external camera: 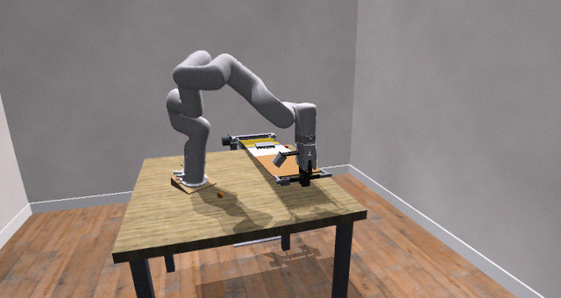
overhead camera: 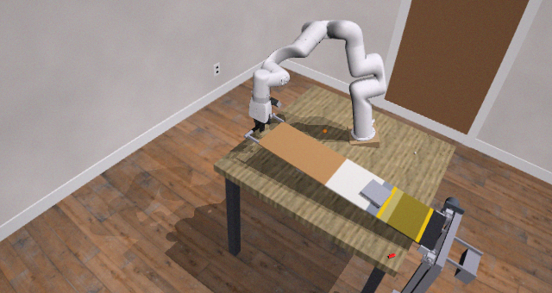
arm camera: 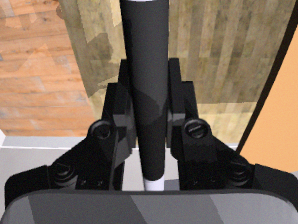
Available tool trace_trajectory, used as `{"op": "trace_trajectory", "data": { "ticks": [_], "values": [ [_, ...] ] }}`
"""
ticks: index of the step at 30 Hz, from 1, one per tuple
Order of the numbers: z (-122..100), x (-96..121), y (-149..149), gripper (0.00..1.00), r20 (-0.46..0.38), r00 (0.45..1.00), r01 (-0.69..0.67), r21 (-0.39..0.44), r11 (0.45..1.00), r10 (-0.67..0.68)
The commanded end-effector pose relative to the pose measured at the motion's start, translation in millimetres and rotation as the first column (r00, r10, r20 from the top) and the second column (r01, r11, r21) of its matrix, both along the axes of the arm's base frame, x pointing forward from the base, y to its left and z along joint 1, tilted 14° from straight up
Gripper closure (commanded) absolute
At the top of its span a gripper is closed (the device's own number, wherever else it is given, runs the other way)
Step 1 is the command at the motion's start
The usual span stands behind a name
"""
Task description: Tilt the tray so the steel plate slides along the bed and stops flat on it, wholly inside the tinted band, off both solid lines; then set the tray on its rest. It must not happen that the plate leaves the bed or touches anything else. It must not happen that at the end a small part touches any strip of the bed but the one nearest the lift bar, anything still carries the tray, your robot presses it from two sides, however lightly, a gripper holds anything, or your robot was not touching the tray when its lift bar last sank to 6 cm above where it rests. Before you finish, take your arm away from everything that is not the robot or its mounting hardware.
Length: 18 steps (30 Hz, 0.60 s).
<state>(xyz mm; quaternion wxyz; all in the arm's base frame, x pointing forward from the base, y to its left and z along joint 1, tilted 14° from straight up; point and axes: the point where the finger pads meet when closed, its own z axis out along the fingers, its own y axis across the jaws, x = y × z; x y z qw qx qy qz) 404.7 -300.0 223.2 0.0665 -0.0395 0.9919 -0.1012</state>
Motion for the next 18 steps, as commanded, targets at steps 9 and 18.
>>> {"op": "trace_trajectory", "data": {
  "ticks": [9, 18],
  "values": [
    [-0.2, 1.1, -0.8, 1.0, 0.003, 1.0, 0.0, -0.002, 1.0, 0.0],
    [38.4, -5.1, 12.2, 1.0, 0.003, 1.0, 0.0, -0.002, 1.0, 0.0]
  ]
}}
